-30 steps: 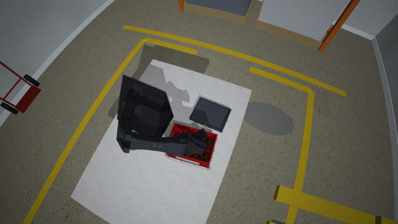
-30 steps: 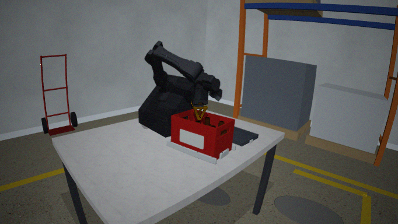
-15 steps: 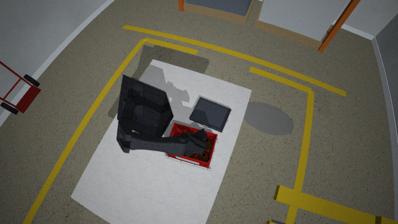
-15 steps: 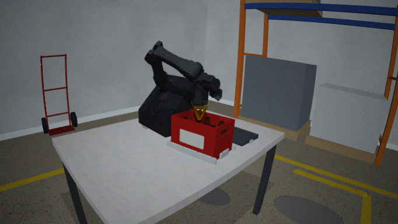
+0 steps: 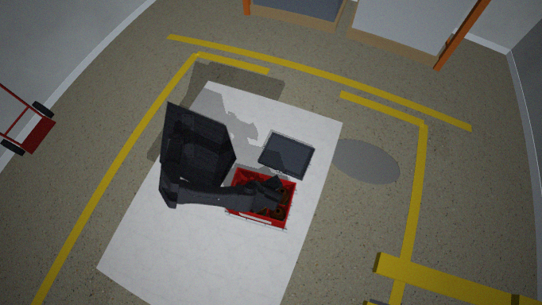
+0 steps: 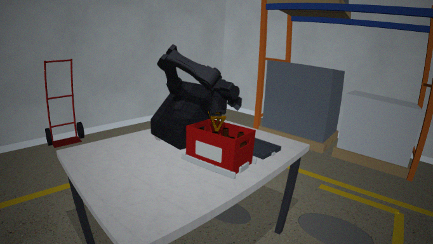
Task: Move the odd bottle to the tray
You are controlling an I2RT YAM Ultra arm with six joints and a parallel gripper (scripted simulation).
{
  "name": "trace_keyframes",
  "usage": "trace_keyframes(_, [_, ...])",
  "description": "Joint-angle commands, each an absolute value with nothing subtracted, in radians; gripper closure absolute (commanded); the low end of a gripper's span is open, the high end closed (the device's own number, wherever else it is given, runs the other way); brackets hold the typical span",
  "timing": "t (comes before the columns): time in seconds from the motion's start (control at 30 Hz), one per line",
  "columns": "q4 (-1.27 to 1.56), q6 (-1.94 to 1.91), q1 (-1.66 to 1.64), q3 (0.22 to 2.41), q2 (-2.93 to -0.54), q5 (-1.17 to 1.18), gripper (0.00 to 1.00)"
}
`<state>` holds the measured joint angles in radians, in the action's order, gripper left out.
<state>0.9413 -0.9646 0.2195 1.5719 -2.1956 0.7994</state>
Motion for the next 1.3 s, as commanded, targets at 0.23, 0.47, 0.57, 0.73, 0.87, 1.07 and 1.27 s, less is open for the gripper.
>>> trace_keyframes(0.23, [0.893,-0.99,0.227,1.548,-2.212,0.79,0.39])
trace_keyframes(0.47, [0.87,-1.003,0.228,1.542,-2.212,0.79,0.39])
trace_keyframes(0.57, [0.855,-1.011,0.245,1.523,-2.21,0.79,0.39])
trace_keyframes(0.73, [0.831,-1.026,0.241,1.513,-2.22,0.79,0.39])
trace_keyframes(0.87, [0.814,-1.035,0.263,1.507,-2.219,0.789,0.39])
trace_keyframes(1.07, [0.799,-1.044,0.253,1.507,-2.209,0.789,0.39])
trace_keyframes(1.27, [0.785,-1.052,0.265,1.502,-2.229,0.789,0.39])
